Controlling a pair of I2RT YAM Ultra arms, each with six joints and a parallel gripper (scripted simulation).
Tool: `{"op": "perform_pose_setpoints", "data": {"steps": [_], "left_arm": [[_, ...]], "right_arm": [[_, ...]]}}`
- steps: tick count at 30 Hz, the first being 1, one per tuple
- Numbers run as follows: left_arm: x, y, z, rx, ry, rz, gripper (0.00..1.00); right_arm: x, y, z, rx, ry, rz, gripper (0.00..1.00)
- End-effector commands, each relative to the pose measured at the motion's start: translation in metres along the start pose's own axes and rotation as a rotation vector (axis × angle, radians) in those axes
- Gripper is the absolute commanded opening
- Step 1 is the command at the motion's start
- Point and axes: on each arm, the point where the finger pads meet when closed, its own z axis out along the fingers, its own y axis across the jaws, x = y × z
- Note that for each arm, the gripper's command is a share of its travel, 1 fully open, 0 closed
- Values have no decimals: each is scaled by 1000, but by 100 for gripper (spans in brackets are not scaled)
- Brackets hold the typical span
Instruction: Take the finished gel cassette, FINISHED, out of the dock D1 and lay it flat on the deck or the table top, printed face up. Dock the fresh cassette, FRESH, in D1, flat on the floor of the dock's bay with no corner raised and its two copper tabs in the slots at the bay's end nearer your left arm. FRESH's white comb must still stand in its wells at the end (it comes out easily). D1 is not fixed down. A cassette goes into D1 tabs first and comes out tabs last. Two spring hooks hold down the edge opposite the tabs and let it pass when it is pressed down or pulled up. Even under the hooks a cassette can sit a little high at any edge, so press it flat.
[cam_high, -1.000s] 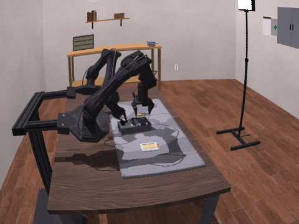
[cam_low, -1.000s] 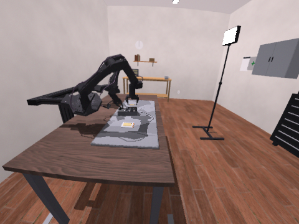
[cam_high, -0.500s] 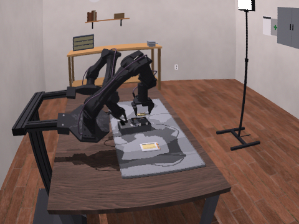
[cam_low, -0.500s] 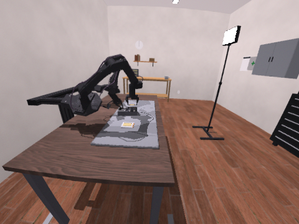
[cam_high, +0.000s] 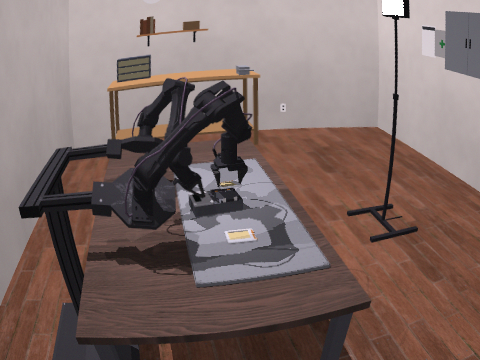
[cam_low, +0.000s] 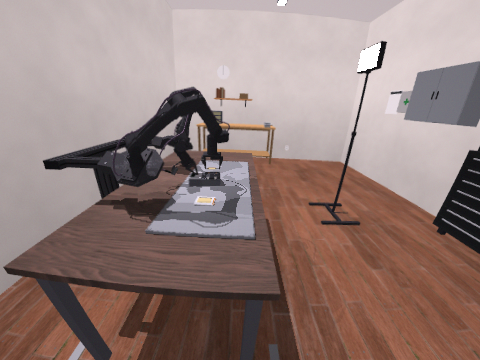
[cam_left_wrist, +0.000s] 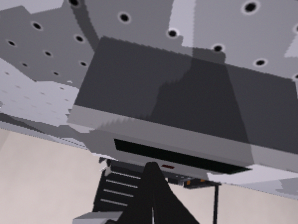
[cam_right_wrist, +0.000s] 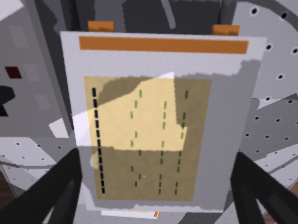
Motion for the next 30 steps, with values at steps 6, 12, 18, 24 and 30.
{"op": "perform_pose_setpoints", "data": {"steps": [6,12,18,24,30], "left_arm": [[-6,-4,3,39,-66,49,0],[-2,0,1,39,-66,49,0],[1,2,-1,39,-66,49,0],[1,2,-5,39,-66,49,0],[1,2,-5,39,-66,49,0]], "right_arm": [[-5,-1,-3,16,-11,-9,0],[-5,-1,-3,16,-11,-9,0],[-5,-1,-3,16,-11,-9,0],[-5,-1,-3,16,-11,-9,0],[-5,-1,-3,16,-11,-9,0]]}}
